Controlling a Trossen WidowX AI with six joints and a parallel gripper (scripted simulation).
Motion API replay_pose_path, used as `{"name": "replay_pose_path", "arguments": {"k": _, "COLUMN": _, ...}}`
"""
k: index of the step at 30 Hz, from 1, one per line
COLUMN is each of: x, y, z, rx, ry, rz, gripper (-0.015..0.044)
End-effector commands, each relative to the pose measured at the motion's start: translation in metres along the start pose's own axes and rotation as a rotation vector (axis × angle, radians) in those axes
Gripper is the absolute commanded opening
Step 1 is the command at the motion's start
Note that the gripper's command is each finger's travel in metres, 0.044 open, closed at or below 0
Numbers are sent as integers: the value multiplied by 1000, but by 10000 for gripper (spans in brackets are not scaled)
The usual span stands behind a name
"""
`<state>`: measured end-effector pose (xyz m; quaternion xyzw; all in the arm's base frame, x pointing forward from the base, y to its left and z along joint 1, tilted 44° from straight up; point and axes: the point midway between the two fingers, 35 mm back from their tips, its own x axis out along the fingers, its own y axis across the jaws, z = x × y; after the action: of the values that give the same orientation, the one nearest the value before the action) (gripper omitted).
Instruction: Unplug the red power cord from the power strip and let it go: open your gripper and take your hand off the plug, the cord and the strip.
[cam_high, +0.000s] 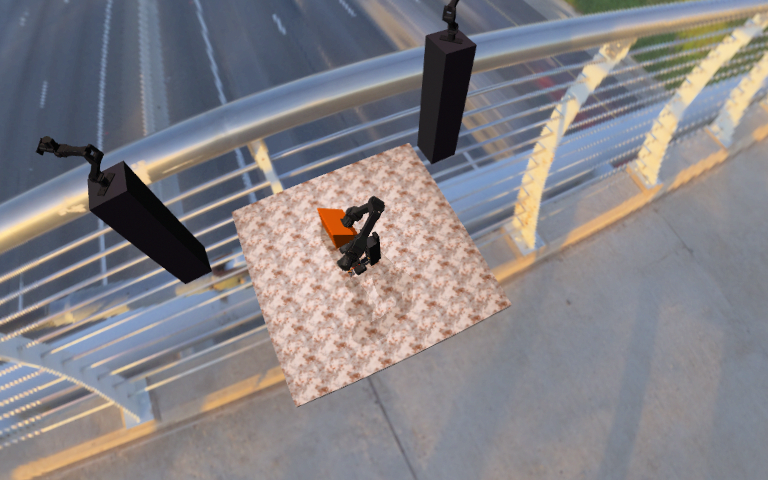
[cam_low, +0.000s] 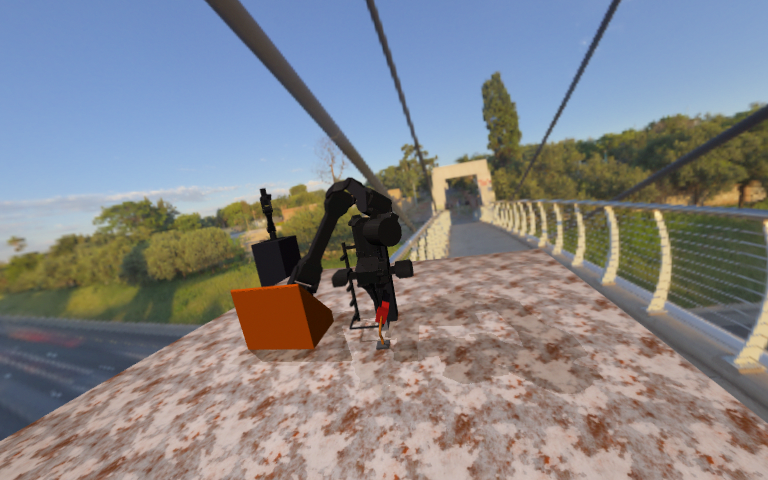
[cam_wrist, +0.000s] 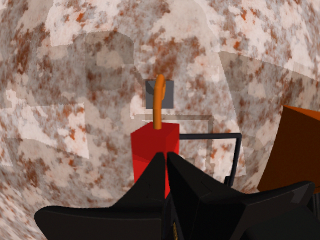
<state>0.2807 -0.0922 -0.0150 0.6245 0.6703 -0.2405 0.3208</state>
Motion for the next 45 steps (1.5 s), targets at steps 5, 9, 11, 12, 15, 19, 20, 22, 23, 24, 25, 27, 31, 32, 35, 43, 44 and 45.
{"name": "replay_pose_path", "arguments": {"k": 5, "x": 3, "y": -1, "z": 13, "rx": 0, "ry": 6, "rz": -11, "gripper": 0}}
{"name": "replay_pose_path", "arguments": {"k": 9, "x": 3, "y": -1, "z": 19, "rx": 1, "ry": 5, "rz": -11, "gripper": 0}}
{"name": "replay_pose_path", "arguments": {"k": 11, "x": 3, "y": -2, "z": 22, "rx": 1, "ry": 5, "rz": -10, "gripper": 0}}
{"name": "replay_pose_path", "arguments": {"k": 12, "x": 3, "y": -2, "z": 24, "rx": 1, "ry": 5, "rz": -10, "gripper": 0}}
{"name": "replay_pose_path", "arguments": {"k": 15, "x": 3, "y": -2, "z": 29, "rx": 1, "ry": 5, "rz": -10, "gripper": 0}}
{"name": "replay_pose_path", "arguments": {"k": 19, "x": 2, "y": -3, "z": 35, "rx": 2, "ry": 4, "rz": -9, "gripper": 0}}
{"name": "replay_pose_path", "arguments": {"k": 20, "x": 2, "y": -4, "z": 37, "rx": 2, "ry": 4, "rz": -9, "gripper": 0}}
{"name": "replay_pose_path", "arguments": {"k": 22, "x": 2, "y": -4, "z": 40, "rx": 2, "ry": 4, "rz": -9, "gripper": 0}}
{"name": "replay_pose_path", "arguments": {"k": 23, "x": 2, "y": -4, "z": 42, "rx": 2, "ry": 4, "rz": -9, "gripper": 0}}
{"name": "replay_pose_path", "arguments": {"k": 24, "x": 2, "y": -5, "z": 44, "rx": 2, "ry": 4, "rz": -9, "gripper": 0}}
{"name": "replay_pose_path", "arguments": {"k": 25, "x": 2, "y": -5, "z": 45, "rx": 2, "ry": 4, "rz": -9, "gripper": 0}}
{"name": "replay_pose_path", "arguments": {"k": 27, "x": 2, "y": -6, "z": 48, "rx": 3, "ry": 4, "rz": -8, "gripper": 0}}
{"name": "replay_pose_path", "arguments": {"k": 31, "x": 2, "y": -7, "z": 55, "rx": 3, "ry": 4, "rz": -8, "gripper": 0}}
{"name": "replay_pose_path", "arguments": {"k": 32, "x": 2, "y": -7, "z": 57, "rx": 3, "ry": 4, "rz": -8, "gripper": 0}}
{"name": "replay_pose_path", "arguments": {"k": 35, "x": 2, "y": -8, "z": 61, "rx": 3, "ry": 4, "rz": -8, "gripper": 0}}
{"name": "replay_pose_path", "arguments": {"k": 43, "x": 2, "y": -7, "z": 74, "rx": 4, "ry": 4, "rz": -6, "gripper": 0}}
{"name": "replay_pose_path", "arguments": {"k": 44, "x": 2, "y": -6, "z": 75, "rx": 4, "ry": 4, "rz": -6, "gripper": 0}}
{"name": "replay_pose_path", "arguments": {"k": 45, "x": 2, "y": -5, "z": 76, "rx": 4, "ry": 4, "rz": -6, "gripper": 0}}
